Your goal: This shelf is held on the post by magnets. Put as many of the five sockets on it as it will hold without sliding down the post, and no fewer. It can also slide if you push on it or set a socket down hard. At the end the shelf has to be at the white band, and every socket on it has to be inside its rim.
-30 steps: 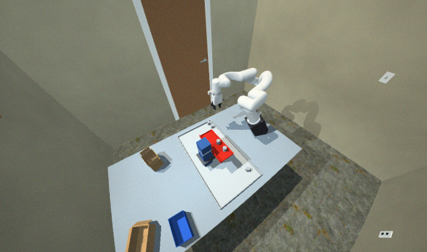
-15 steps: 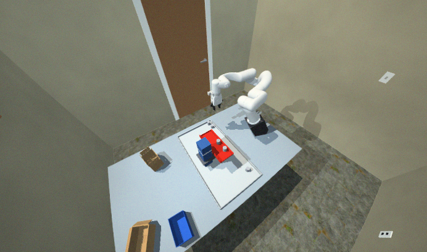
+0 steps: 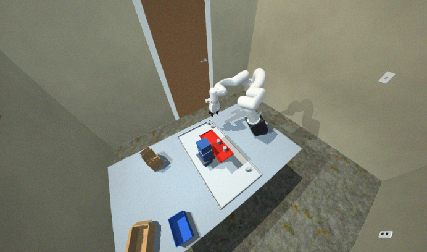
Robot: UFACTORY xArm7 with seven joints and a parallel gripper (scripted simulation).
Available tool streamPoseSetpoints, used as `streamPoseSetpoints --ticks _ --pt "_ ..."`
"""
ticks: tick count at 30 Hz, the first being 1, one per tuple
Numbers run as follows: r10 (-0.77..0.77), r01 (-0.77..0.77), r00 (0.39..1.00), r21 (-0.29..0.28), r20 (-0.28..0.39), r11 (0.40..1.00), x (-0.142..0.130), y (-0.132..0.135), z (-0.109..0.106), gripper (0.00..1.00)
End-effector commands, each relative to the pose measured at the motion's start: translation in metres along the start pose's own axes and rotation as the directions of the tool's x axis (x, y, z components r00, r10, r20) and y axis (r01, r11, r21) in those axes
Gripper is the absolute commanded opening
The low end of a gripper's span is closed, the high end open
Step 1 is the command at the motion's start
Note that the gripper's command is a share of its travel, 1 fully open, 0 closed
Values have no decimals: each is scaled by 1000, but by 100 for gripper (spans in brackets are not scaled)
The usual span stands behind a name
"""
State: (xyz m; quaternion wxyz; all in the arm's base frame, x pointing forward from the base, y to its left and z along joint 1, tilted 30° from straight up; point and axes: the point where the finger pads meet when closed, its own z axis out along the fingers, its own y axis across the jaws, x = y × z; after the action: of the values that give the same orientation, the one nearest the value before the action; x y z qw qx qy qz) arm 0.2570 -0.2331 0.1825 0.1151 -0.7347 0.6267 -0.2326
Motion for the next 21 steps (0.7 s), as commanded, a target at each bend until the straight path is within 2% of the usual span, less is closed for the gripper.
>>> streamPoseSetpoints --ticks 1,3,6,10,21 --pt "6 -6 1000 0 -7 1000 8 -21 43 61" --pt "6 -6 1000 0 -7 1000 8 -21 43 61" --pt "6 -6 1000 0 -7 1000 8 -29 60 61" --pt "6 -6 1000 0 -7 1000 8 -35 72 61" --pt "6 -6 1000 0 -7 1000 8 -36 74 61"
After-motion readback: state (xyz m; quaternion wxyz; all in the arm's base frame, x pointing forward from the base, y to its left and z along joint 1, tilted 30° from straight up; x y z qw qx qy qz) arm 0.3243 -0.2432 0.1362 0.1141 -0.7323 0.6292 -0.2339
